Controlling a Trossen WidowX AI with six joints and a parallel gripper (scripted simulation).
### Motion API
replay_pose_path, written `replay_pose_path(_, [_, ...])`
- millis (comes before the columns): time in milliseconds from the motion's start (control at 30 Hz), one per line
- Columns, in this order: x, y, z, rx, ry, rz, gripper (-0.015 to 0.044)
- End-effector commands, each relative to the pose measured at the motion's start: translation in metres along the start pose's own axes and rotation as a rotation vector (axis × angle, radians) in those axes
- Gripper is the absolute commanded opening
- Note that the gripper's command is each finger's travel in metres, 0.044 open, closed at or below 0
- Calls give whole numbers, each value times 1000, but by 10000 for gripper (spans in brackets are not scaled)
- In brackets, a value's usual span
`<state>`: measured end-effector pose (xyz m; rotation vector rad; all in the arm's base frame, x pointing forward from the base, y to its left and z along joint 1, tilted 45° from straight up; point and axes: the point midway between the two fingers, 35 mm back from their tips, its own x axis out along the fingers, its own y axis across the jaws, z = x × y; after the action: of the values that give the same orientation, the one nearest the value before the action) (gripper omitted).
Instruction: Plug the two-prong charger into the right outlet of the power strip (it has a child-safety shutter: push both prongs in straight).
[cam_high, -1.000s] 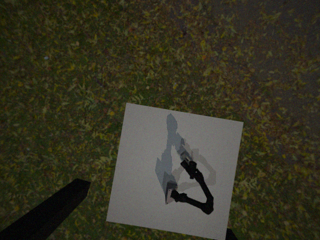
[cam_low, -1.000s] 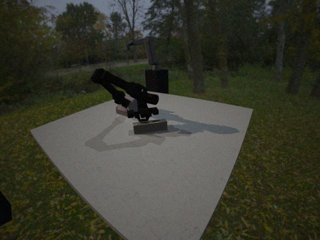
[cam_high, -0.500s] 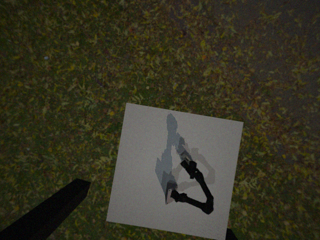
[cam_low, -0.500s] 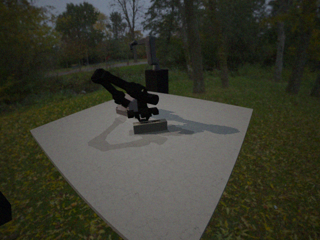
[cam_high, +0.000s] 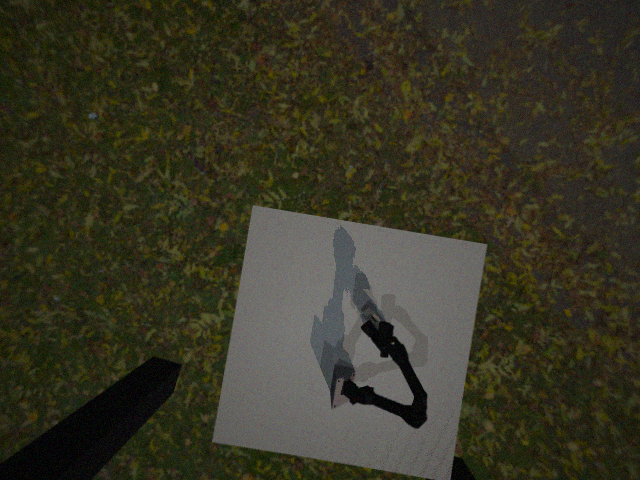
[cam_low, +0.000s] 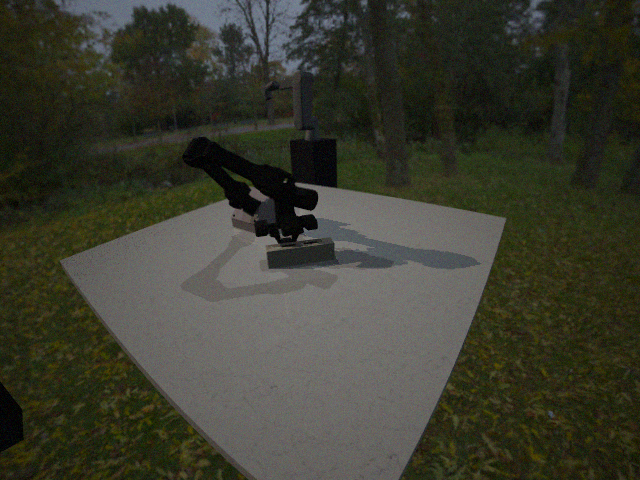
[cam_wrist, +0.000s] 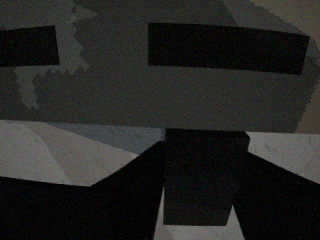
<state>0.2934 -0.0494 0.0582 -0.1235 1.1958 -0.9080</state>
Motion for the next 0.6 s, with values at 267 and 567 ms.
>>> replay_pose_path(267, [-1, 0, 12, 15, -16, 1, 0])
replay_pose_path(567, [-1, 0, 16, 16, -16, 1, 0])
